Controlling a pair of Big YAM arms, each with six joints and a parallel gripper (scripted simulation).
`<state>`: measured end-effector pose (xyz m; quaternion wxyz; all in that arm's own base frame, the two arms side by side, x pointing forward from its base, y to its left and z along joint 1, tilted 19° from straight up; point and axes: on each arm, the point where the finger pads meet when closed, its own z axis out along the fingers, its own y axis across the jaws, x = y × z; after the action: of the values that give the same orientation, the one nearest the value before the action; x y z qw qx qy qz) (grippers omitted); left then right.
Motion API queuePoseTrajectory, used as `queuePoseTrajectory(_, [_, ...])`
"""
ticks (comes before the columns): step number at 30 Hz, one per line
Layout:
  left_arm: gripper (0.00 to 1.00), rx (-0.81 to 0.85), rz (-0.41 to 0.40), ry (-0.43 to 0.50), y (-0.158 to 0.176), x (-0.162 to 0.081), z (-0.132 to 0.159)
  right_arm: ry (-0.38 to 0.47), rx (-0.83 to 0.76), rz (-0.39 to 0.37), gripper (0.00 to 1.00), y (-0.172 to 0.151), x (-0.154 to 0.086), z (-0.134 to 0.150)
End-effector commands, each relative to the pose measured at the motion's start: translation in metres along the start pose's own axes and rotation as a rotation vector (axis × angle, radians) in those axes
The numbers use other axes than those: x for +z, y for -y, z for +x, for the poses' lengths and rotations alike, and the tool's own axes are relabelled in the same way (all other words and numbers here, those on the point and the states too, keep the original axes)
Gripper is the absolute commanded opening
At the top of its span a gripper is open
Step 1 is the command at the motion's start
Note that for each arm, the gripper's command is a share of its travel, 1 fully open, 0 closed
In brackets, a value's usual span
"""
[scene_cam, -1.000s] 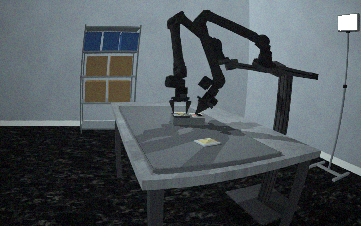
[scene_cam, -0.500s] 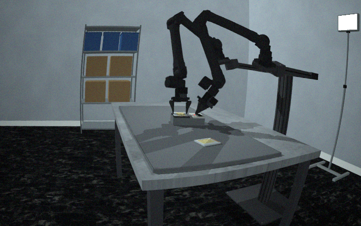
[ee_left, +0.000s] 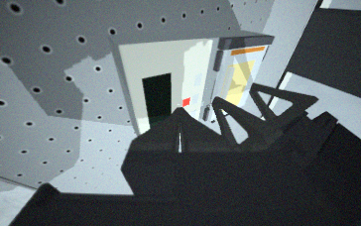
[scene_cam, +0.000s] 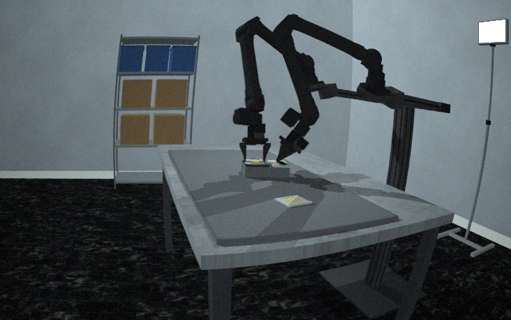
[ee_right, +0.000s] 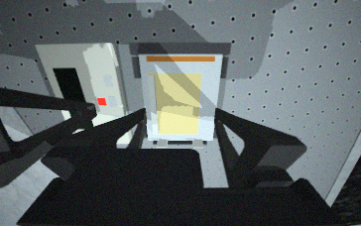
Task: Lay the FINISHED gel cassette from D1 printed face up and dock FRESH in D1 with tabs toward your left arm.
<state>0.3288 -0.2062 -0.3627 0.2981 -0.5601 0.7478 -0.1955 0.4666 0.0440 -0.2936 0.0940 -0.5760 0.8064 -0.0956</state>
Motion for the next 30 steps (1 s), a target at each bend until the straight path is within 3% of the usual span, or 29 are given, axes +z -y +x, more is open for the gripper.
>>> queuePoseTrajectory(1, [0.00, 0.033, -0.130, 0.060, -0.0704, 0.0247, -0.0284, 0.039, -0.022, 0.008, 0.00, -0.0008, 0.0053, -0.0118])
queuePoseTrajectory(30, [0.00, 0.033, -0.130, 0.060, -0.0704, 0.0247, -0.0284, 0.031, -0.002, 0.007, 0.00, 0.0030, -0.0004, -0.0026])
